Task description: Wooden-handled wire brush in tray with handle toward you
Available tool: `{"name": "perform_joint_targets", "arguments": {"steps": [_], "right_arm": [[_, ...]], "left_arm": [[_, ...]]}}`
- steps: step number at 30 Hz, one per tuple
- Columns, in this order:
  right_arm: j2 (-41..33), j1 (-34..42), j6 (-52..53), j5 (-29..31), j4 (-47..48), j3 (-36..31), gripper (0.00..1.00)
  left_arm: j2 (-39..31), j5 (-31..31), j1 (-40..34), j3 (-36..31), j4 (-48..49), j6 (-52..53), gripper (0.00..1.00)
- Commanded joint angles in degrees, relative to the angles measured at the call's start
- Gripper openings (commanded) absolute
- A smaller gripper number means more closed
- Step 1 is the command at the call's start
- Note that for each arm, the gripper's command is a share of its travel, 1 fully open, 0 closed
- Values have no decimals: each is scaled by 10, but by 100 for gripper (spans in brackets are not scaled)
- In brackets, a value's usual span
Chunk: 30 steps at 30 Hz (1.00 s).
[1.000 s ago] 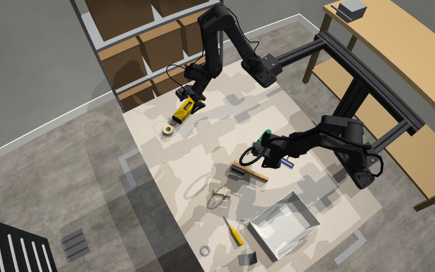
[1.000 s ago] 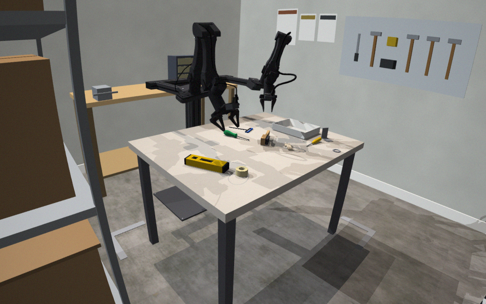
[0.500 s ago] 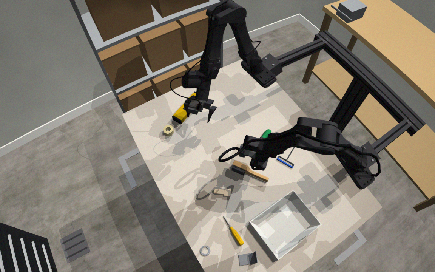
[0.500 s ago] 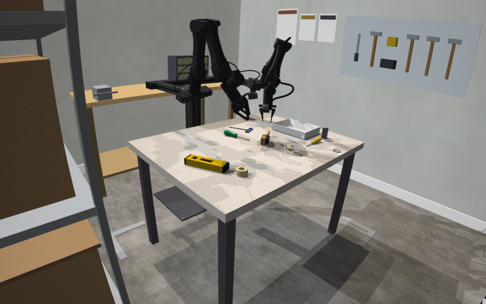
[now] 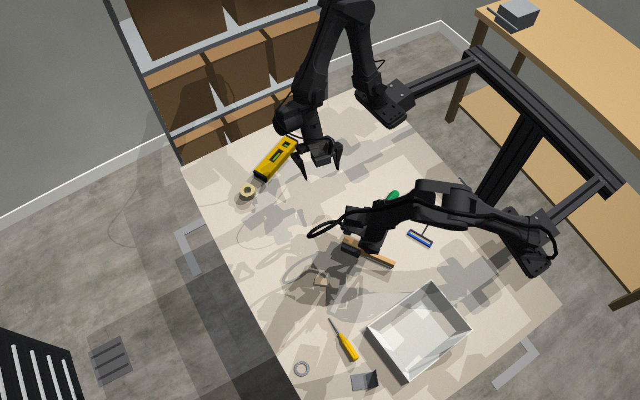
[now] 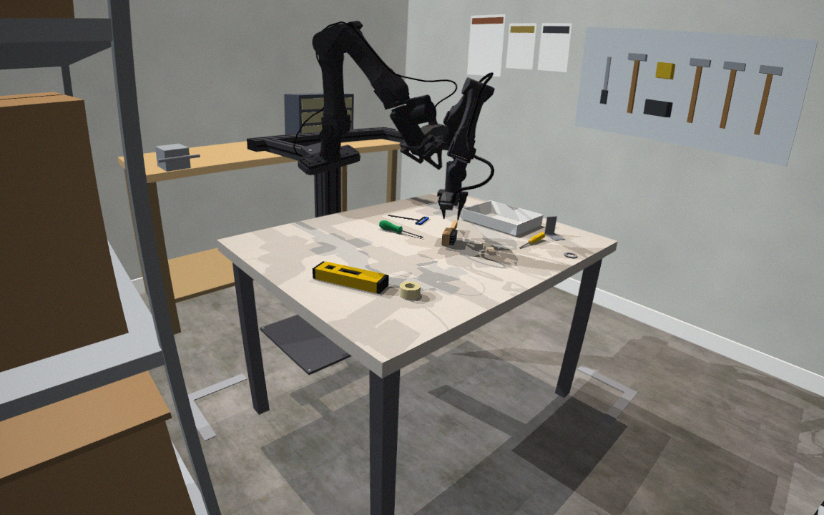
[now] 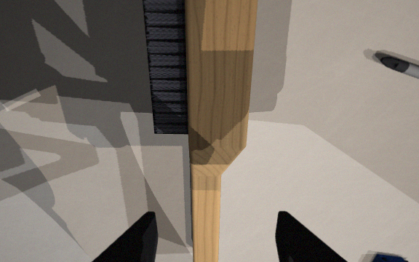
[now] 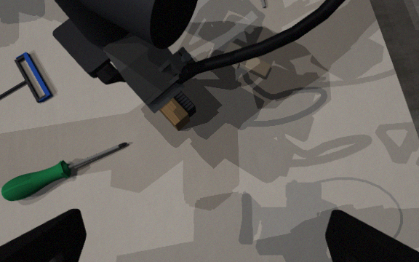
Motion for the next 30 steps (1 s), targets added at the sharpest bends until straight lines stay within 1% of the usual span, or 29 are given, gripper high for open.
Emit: {"name": "perform_joint_targets", "arguments": {"steps": [1,4,7,15,30], "right_arm": [[-16,30,-72,-27,-124,42,100],[-29,54,-103,-33,-173,70,100],[-31,69,-114,-34,-200,90,100],[-26,74,-109,-27,-198,101,100],[-26,74,-109,-27,-199,101,100]], "left_arm": [[20,3,1,40,-36,12,50],[35,2,3,61,-43,13,50],[39,2,1,67,-36,8,50],[39,2,0,68,-36,8,50],[78,8,11,88,-9,20,50]]}}
